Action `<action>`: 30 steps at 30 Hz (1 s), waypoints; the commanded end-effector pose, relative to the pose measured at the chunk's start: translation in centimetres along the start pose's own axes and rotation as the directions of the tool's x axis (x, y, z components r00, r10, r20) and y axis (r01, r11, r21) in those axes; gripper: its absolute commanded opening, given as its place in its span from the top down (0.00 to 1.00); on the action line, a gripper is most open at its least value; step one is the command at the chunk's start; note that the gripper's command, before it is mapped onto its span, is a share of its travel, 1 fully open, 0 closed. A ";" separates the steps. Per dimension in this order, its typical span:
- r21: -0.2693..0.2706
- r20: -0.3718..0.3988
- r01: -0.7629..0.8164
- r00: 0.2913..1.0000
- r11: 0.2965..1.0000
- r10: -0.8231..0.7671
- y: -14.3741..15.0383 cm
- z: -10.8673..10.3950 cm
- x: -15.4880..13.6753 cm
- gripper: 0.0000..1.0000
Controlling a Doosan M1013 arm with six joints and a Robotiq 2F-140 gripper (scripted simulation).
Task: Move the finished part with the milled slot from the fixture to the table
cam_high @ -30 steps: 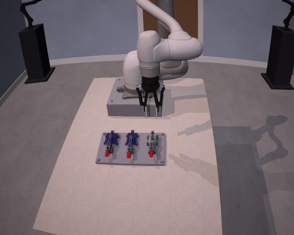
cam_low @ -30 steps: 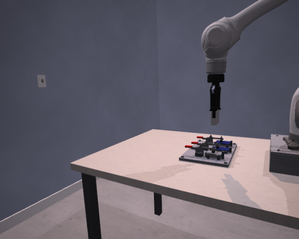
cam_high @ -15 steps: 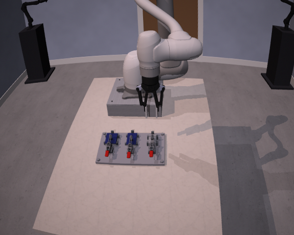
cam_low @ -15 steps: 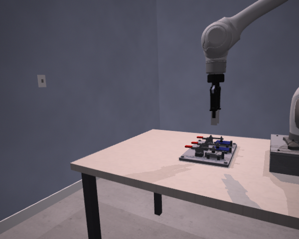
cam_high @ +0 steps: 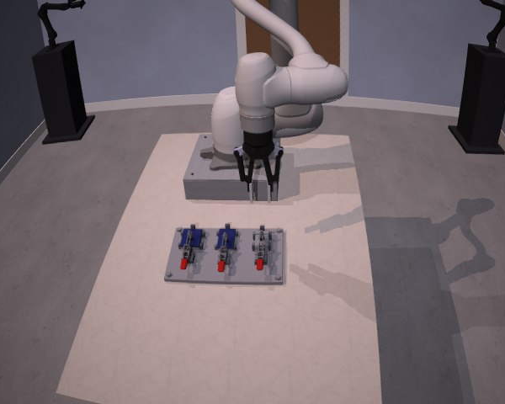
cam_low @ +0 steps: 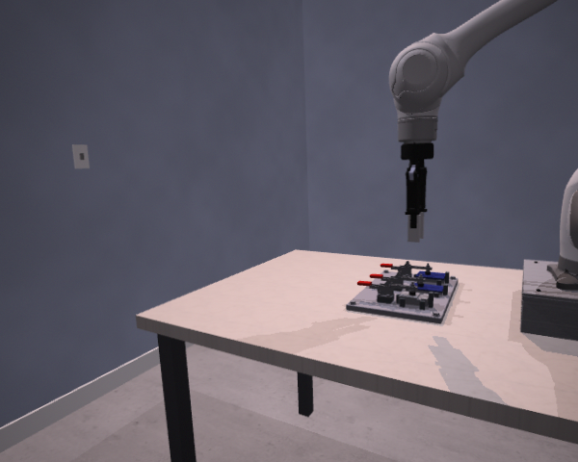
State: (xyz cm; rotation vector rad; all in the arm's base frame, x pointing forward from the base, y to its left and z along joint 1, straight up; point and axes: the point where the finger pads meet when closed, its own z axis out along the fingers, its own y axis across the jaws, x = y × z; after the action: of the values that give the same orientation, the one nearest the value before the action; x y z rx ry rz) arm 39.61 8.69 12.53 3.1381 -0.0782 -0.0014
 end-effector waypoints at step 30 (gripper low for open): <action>0.000 0.000 0.000 1.000 1.000 0.000 0.0 6.0 0.0 0.72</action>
State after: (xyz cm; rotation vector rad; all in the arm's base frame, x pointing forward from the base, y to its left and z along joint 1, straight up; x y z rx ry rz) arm 39.59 8.67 6.61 3.1380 -0.0783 -0.0014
